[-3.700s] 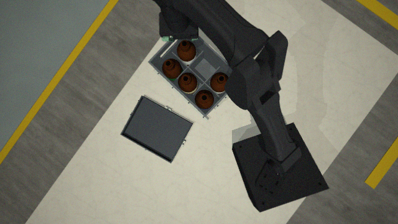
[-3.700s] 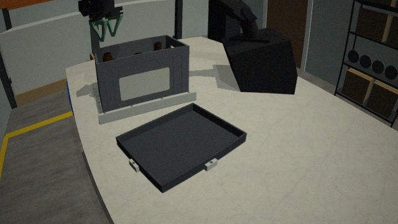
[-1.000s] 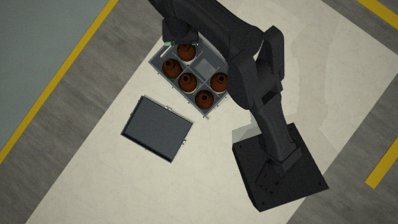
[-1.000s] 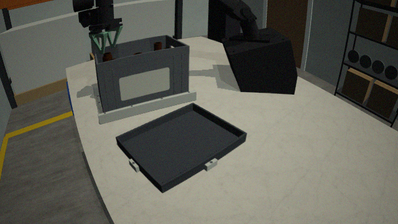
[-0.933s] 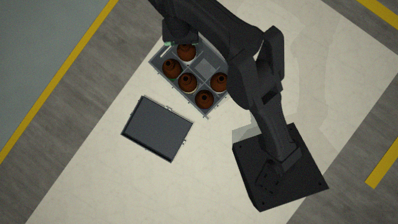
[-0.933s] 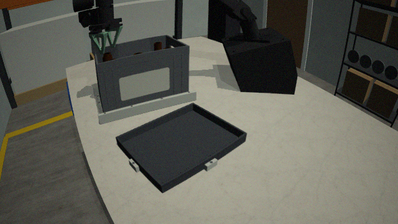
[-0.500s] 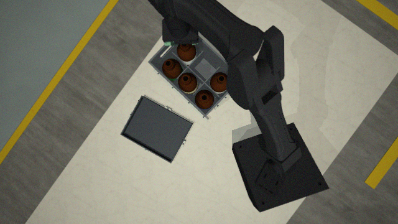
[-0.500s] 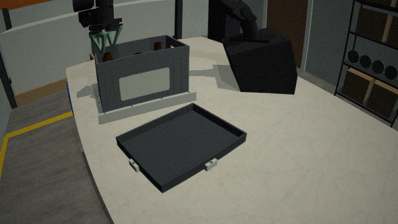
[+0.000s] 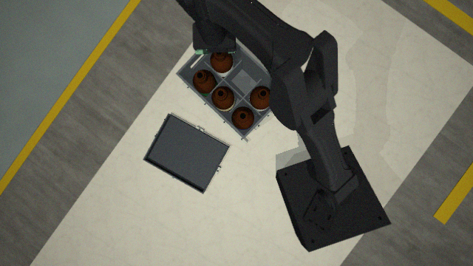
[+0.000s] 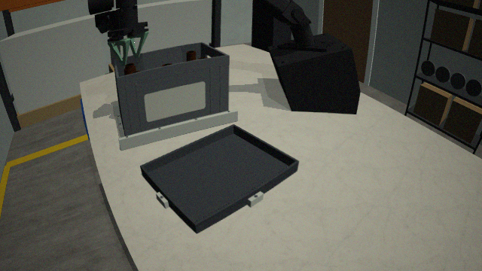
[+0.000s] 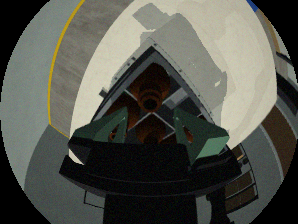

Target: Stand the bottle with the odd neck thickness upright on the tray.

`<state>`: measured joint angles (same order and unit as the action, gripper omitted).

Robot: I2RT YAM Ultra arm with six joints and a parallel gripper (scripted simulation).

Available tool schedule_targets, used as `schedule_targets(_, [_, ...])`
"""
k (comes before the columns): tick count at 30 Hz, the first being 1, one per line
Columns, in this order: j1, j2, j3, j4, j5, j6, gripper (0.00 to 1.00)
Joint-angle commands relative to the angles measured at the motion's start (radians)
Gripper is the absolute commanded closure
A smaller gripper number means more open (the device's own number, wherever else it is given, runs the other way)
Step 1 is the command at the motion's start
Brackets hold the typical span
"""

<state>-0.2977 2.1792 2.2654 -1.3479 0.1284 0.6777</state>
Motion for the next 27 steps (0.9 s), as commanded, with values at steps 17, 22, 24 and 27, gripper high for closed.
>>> schedule_targets(17, [-0.003, -0.039, 0.044, -0.014, 0.003, -0.008, 0.39])
schedule_targets(22, [-0.003, -0.039, 0.044, -0.014, 0.003, -0.008, 0.39])
schedule_targets(24, [-0.003, -0.039, 0.044, -0.013, 0.003, -0.008, 0.39])
schedule_targets(27, [-0.003, -0.039, 0.044, -0.013, 0.003, -0.008, 0.39])
